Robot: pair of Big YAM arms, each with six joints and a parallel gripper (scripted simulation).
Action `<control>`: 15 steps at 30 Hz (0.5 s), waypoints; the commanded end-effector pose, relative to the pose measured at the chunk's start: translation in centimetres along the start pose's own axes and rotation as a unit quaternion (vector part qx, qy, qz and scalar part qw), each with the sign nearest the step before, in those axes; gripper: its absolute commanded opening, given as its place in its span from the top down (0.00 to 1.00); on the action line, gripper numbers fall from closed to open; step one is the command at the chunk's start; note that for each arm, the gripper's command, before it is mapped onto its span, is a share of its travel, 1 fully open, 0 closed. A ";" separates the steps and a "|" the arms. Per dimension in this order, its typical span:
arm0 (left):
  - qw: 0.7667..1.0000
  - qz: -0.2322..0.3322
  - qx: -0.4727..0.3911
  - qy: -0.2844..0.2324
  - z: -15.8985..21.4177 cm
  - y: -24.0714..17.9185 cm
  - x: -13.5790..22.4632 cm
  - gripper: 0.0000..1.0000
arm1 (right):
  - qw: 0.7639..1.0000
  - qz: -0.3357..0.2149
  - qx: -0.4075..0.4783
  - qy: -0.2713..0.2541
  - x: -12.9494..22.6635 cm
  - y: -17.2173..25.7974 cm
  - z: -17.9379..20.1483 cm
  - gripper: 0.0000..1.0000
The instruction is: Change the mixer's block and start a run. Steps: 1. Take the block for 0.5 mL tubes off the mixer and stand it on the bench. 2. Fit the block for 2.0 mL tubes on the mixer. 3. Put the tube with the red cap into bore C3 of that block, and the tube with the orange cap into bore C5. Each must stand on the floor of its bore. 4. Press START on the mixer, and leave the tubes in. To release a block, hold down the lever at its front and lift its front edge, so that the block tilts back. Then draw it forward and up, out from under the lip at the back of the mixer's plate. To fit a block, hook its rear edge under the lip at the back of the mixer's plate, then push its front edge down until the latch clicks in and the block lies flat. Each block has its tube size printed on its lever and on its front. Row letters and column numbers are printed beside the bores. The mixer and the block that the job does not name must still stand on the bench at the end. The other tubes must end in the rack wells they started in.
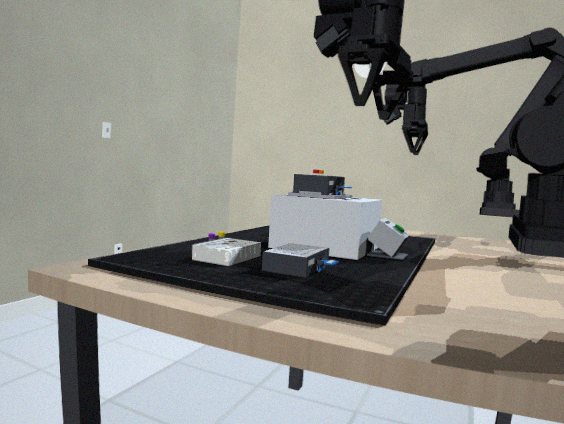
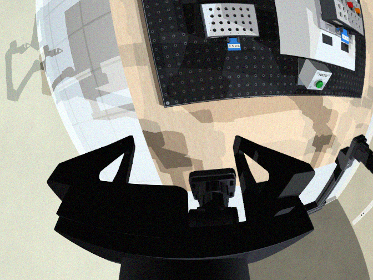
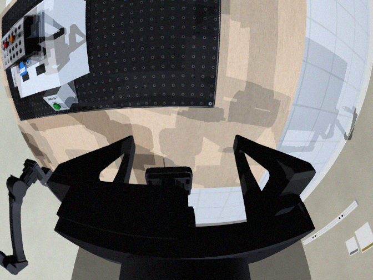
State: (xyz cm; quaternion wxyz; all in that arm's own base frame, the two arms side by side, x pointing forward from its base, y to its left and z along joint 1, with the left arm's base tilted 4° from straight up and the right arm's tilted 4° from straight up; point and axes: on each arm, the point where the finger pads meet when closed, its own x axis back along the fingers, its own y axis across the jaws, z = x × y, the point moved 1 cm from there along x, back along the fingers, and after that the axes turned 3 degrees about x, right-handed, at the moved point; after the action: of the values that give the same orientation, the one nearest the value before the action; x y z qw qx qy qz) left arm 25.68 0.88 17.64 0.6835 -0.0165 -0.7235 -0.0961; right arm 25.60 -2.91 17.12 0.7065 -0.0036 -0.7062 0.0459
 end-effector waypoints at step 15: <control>1.000 0.001 0.000 -0.008 -0.5 -0.1 0.5 0.00 | 1.000 0.003 -0.003 -0.027 1.9 -0.3 -1.6 0.00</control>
State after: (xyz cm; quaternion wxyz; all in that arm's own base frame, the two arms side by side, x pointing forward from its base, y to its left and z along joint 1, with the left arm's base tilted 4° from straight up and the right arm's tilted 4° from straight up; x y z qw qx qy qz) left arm 25.53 0.89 17.45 0.6852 -0.0166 -0.7218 -0.0961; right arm 25.79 -2.92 17.34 0.7044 -0.0039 -0.7083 0.0460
